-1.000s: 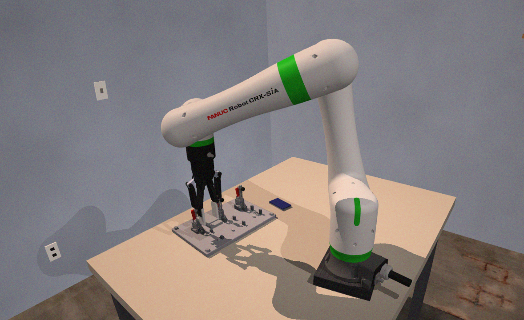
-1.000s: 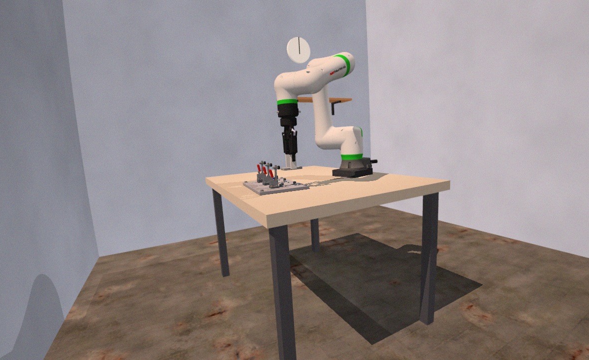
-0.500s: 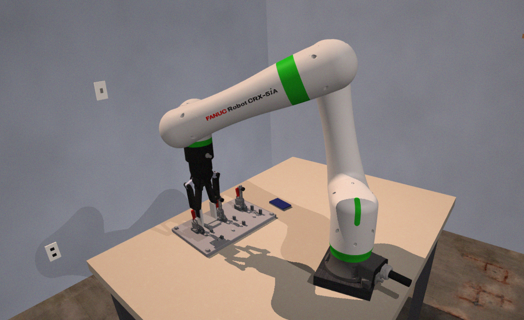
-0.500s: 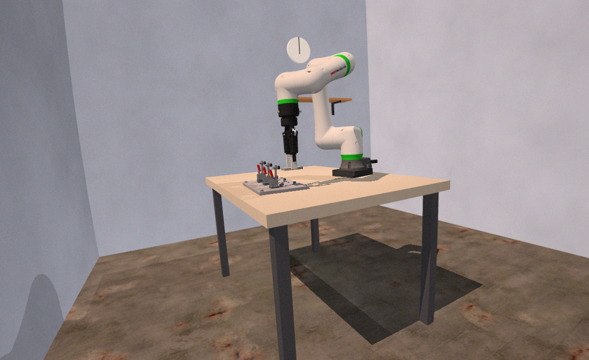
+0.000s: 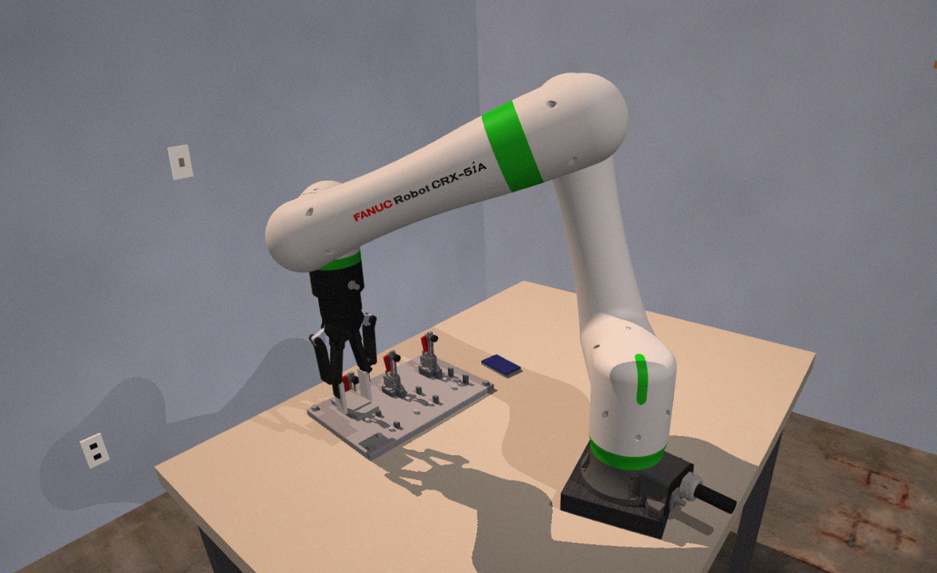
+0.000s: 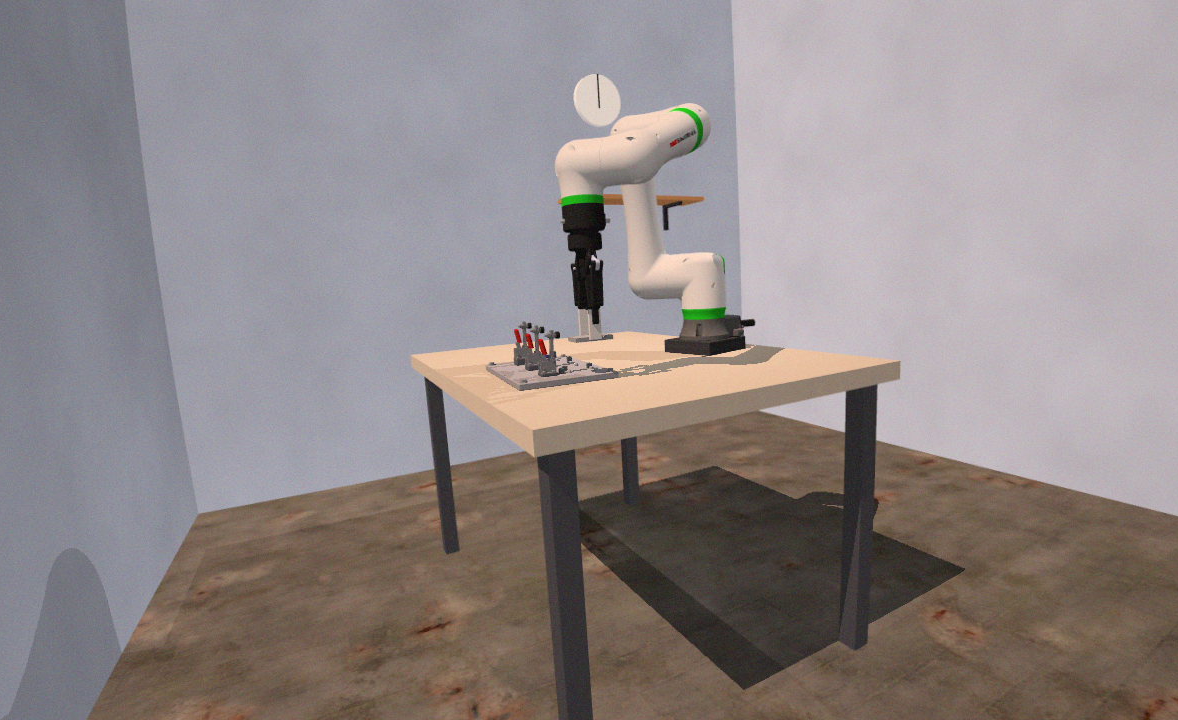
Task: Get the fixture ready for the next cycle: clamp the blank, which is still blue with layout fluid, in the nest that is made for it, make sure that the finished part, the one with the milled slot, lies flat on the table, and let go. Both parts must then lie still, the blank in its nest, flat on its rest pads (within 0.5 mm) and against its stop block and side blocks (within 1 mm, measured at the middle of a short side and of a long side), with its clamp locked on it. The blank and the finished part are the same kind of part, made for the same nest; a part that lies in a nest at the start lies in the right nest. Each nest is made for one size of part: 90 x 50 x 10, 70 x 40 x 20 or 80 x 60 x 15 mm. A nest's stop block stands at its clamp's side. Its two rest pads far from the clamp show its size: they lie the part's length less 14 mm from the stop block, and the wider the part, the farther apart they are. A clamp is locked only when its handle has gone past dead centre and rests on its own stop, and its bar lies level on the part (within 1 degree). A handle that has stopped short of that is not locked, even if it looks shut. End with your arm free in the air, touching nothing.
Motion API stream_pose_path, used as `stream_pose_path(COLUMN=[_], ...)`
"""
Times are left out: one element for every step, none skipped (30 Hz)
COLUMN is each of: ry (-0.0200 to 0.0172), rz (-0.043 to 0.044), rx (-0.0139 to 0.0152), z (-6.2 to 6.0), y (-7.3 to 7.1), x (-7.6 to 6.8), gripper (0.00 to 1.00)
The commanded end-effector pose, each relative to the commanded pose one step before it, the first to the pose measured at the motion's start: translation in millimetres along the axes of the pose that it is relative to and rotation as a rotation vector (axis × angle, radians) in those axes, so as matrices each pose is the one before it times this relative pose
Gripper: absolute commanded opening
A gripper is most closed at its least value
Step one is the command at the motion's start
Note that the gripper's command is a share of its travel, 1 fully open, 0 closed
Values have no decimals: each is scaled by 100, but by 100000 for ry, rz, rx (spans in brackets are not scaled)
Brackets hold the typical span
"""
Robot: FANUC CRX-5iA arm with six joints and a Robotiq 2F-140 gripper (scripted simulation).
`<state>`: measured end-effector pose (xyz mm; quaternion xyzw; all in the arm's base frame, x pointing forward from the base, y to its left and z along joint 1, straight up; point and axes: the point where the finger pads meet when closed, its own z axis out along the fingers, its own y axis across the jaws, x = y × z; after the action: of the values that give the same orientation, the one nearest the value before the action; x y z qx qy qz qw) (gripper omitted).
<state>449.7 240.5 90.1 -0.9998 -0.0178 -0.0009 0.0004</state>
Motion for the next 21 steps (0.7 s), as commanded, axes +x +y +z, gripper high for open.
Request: stream_pose_path(ry=[21,0,0,0,0,0,0,0,0,0,0,0,0,0,0,0,0,0,0,0,0], rz=[-14,0,0,0,0,0,0,0,0,0,0,0,0,0,0,0,0,0,0,0,0], rx=[-17,0,0,0,0,0,0,0,0,0,0,0,0,0,0,0,0,0,0,0,0], z=[-9,-1,-1,-1,-1,-1,-1,-1,-1,-1,0,-1,-1,0,0,0,-1,0,0,0,0], y=[-865,-416,-418,-418,-415,-410,-402,-392,-380,-365,-348,-329,-309,-286,0,0,-261,-235,-205,-179,-153], x=[22,0,0,1,0,0,0,0,1,0,0,0,0,0,0,0,1,0,1,0,0], gripper=[0,0,0,0,0,0,0,0,0,0,0,0,0,0,0,0,0,0,0,0,0])
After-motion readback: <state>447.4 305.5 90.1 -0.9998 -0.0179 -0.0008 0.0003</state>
